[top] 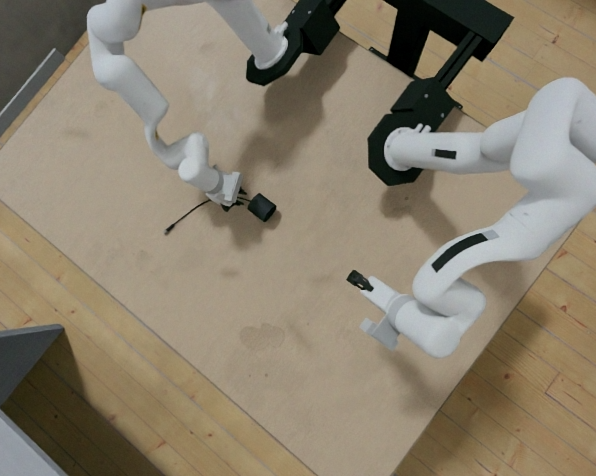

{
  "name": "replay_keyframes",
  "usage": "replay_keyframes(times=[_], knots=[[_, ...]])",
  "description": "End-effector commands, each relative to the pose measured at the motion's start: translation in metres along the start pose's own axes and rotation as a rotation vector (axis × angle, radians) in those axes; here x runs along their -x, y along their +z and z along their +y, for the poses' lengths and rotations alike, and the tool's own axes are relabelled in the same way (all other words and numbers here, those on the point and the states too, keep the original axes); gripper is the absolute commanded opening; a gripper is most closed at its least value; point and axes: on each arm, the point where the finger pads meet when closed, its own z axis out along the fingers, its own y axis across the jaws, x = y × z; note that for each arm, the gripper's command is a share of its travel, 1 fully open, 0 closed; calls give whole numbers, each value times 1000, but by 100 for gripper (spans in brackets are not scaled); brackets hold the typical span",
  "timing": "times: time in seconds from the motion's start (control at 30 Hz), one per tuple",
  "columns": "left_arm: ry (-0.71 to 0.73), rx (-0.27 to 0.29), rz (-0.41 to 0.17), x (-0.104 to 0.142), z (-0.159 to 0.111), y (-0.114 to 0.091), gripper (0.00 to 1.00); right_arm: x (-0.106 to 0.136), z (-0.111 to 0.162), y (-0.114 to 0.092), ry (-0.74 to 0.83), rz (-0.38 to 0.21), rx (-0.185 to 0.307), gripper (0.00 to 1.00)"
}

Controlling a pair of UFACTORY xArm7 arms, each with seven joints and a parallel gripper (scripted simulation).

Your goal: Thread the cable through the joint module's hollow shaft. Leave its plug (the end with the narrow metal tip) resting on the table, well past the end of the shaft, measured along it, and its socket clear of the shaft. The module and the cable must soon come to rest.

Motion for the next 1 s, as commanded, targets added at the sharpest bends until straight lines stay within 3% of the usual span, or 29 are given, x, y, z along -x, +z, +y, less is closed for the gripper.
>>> replay_keyframes(times=[0.0, 0.13, 0.17, 0.97], knots=[[3, -1, 4, -1, 1, -2, 100, 8, 2, -2, -26, 2, -3, 35], [3, -1, 4, -1, 1, -2, 100, 8, 2, -2, -26, 2, -3, 35], [3, -1, 4, -1, 1, -2, 100, 8, 2, -2, -26, 2, -3, 1], [3, -1, 4, -1, 1, -2, 100, 7, 2, -2, -22, 2, -2, 0]])
